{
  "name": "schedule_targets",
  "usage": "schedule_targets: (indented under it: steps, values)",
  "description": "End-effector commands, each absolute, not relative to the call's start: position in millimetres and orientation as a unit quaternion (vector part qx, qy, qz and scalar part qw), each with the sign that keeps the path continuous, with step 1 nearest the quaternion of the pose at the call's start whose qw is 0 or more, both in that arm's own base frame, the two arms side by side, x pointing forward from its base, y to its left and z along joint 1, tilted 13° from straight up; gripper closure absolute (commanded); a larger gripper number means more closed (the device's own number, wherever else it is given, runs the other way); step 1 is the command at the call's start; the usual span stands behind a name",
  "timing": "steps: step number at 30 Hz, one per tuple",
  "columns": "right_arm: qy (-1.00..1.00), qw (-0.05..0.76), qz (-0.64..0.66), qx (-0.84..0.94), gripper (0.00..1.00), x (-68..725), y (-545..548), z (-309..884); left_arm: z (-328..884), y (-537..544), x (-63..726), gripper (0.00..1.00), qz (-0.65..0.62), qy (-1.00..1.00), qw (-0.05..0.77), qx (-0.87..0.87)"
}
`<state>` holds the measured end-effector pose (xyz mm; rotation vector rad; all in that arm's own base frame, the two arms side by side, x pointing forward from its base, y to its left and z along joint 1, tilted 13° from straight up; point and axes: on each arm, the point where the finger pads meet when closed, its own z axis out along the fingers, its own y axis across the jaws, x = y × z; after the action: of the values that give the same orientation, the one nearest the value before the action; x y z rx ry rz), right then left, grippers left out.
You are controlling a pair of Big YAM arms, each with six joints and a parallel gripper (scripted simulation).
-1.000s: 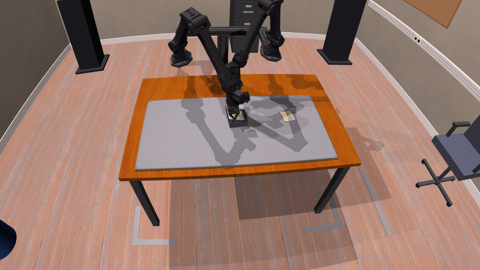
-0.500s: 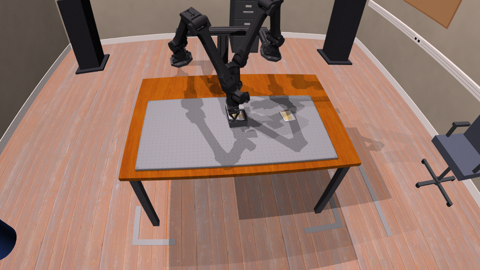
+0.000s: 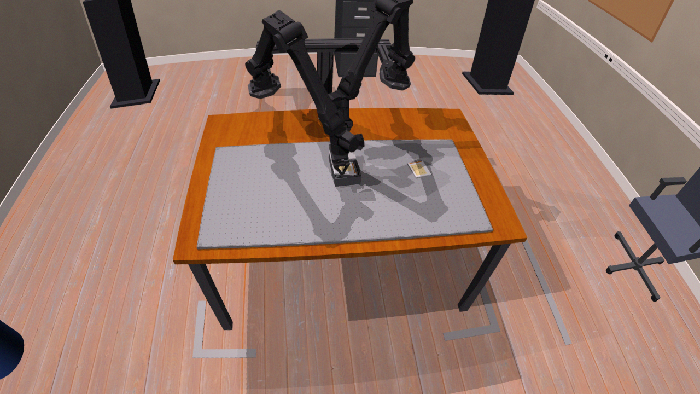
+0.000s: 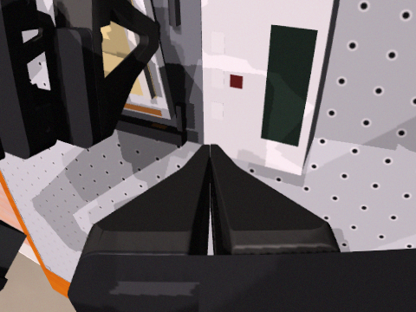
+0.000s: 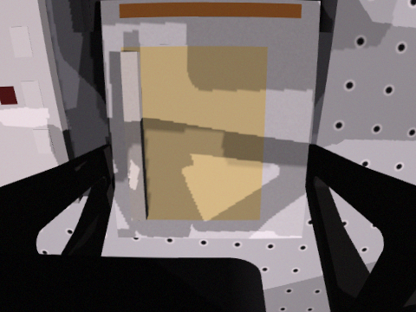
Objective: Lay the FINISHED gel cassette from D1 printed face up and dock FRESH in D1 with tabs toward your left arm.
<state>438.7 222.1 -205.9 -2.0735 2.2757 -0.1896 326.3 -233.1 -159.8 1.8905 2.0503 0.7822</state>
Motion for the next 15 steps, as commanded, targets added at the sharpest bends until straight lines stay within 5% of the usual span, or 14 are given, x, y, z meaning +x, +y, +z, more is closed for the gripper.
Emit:
schedule_targets:
  steps: [1, 15]
  values:
    - [0.737, 0.036, -0.063, -0.672, 1.00, 440.8, 224.3, -201.9, -162.3, -243.2, 336.2, 1.00, 0.266, 0.707, 0.137, 0.640]
    - [0.737, 0.036, -0.063, -0.672, 1.00, 440.8, 224.3, -201.9, -177.8, -239.9, 338.0, 1.00, 0.266, 0.707, 0.137, 0.640]
